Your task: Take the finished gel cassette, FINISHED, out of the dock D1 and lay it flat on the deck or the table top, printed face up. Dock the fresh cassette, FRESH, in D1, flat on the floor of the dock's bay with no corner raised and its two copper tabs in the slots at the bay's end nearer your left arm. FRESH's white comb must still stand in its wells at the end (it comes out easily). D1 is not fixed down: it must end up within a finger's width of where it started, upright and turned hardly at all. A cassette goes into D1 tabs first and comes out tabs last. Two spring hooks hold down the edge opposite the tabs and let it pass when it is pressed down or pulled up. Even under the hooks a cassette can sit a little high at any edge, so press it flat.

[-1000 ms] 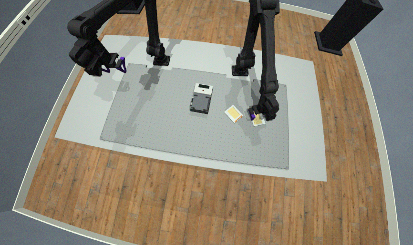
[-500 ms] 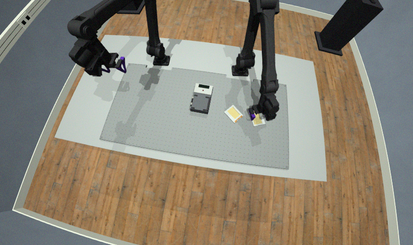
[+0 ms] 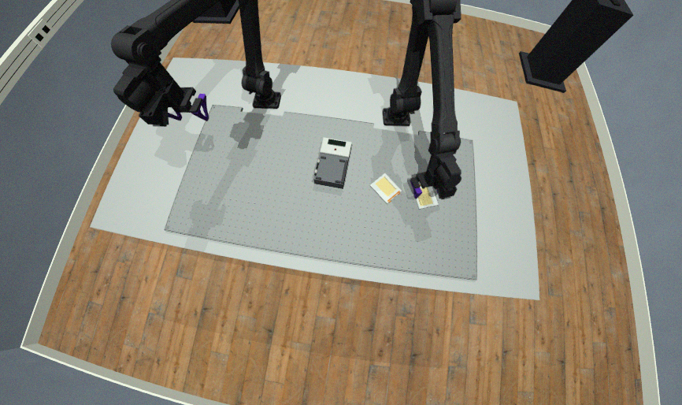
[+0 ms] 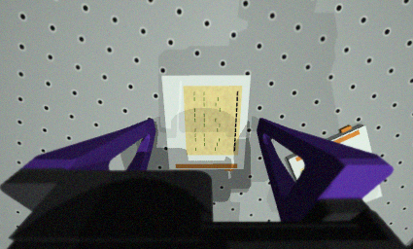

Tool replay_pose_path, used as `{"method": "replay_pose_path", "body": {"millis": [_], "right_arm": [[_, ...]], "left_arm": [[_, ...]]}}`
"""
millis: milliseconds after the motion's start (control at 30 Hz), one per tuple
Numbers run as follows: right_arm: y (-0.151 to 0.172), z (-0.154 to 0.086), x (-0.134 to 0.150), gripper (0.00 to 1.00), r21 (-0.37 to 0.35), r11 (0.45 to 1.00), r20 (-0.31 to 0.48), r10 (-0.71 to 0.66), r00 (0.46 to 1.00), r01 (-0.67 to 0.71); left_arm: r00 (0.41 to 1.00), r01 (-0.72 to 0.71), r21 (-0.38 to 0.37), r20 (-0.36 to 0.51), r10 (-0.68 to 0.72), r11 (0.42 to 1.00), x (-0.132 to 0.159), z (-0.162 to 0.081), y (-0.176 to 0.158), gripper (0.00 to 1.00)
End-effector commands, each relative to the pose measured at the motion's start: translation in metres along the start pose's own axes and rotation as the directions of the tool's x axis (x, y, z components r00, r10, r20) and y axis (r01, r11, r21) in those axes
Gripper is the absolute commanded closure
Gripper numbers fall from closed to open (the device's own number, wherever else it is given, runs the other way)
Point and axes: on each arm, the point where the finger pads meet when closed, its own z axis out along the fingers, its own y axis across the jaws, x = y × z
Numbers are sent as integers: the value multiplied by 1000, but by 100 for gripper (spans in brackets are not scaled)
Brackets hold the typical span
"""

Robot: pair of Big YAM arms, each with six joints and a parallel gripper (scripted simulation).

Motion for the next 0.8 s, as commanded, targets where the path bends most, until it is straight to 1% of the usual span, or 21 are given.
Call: {"method": "replay_pose_path", "body": {"millis": [0,767], "right_arm": [[-5,-20,-10,0,2,1000,14,20,1000,-20],[-5,-20,-10,0,2,1000,14,20,1000,-20]], "left_arm": [[1000,0,0,22,0,1000,-12,-8,0,2],[999,0,0,34,0,1000,-17,-11,0,2]]}}
